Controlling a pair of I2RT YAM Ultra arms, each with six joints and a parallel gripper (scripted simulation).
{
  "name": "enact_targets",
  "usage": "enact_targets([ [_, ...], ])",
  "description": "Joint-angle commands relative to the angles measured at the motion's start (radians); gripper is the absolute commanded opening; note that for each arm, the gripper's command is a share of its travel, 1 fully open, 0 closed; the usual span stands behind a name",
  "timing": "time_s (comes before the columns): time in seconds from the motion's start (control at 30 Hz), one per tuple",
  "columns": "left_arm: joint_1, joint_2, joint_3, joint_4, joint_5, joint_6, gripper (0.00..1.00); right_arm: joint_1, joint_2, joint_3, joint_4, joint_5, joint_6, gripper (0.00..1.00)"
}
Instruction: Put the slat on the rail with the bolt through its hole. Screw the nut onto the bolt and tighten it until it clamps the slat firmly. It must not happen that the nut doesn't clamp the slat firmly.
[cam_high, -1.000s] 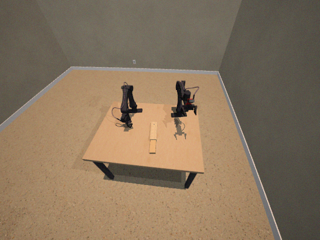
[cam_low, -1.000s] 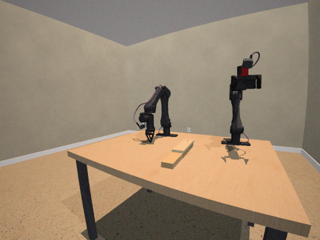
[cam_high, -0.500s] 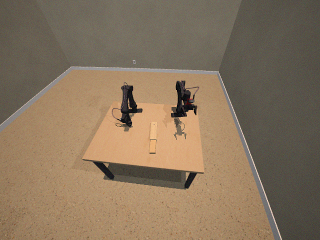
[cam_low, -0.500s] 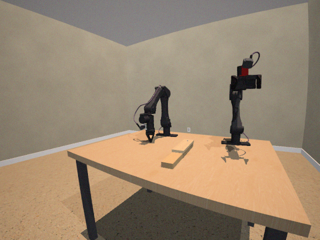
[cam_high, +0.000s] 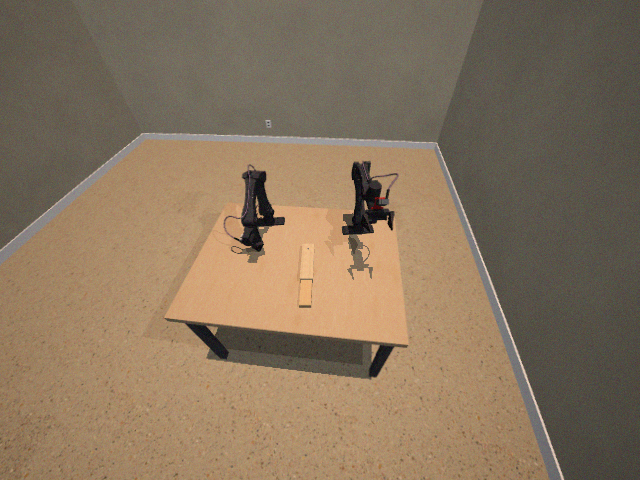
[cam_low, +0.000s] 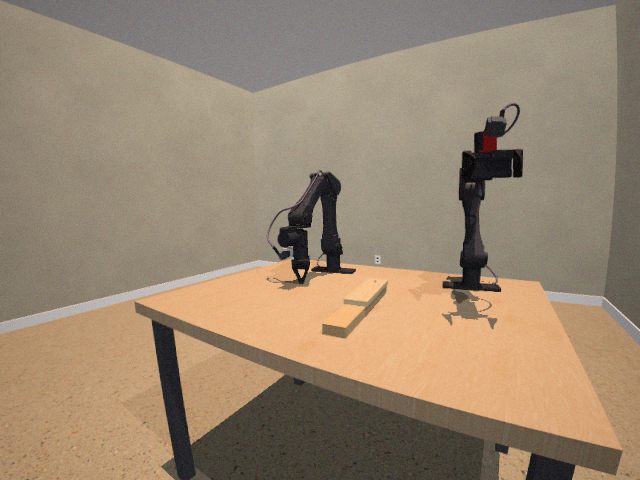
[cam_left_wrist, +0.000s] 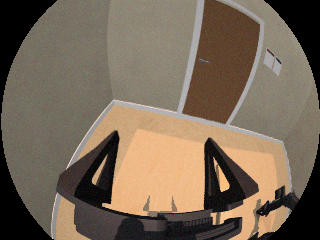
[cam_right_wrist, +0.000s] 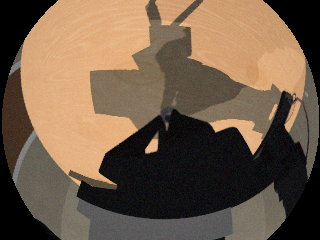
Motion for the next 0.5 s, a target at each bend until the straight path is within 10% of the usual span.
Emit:
enact_targets([
  [0.0,0.003,-0.015,0.001,0.01,0.008,0.005,1.0,0.0,-0.006,0.005,-0.001,0.0,0.0,0.13],
  [0.47,0.003,-0.015,0.001,0.01,0.008,0.005,1.0,0.0,-0.006,0.005,-0.001,0.0,0.0,0.12],
])
